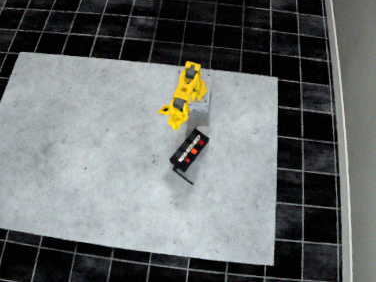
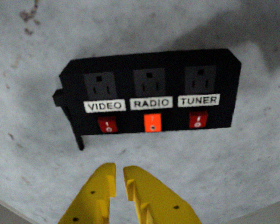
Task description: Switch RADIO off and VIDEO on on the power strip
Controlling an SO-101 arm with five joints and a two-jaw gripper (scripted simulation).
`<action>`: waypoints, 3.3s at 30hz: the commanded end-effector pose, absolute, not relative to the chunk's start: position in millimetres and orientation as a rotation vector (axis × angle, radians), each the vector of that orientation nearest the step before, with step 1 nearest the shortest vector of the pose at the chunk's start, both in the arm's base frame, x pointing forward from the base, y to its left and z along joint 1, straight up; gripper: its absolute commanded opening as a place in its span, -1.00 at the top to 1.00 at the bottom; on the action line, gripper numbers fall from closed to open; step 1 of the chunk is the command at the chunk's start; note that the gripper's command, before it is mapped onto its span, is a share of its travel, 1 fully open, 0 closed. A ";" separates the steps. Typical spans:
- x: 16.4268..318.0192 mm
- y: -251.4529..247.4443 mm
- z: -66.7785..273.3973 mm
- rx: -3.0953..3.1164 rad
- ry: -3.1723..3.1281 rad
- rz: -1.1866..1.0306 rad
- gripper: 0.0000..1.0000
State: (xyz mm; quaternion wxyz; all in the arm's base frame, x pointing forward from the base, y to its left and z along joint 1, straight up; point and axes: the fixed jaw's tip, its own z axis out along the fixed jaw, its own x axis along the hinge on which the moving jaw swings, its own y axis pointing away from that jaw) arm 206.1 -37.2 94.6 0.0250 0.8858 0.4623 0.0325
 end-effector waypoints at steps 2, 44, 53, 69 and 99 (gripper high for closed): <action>200.2 -39.4 94.8 2.730 1.469 0.079 1.00; 223.6 -20.9 59.9 2.767 1.568 -0.095 1.00; 229.8 -12.7 44.8 2.779 1.585 -0.157 1.00; 229.8 -12.6 44.7 2.779 1.585 -0.158 1.00; 234.4 3.5 18.2 2.812 1.562 -0.271 1.00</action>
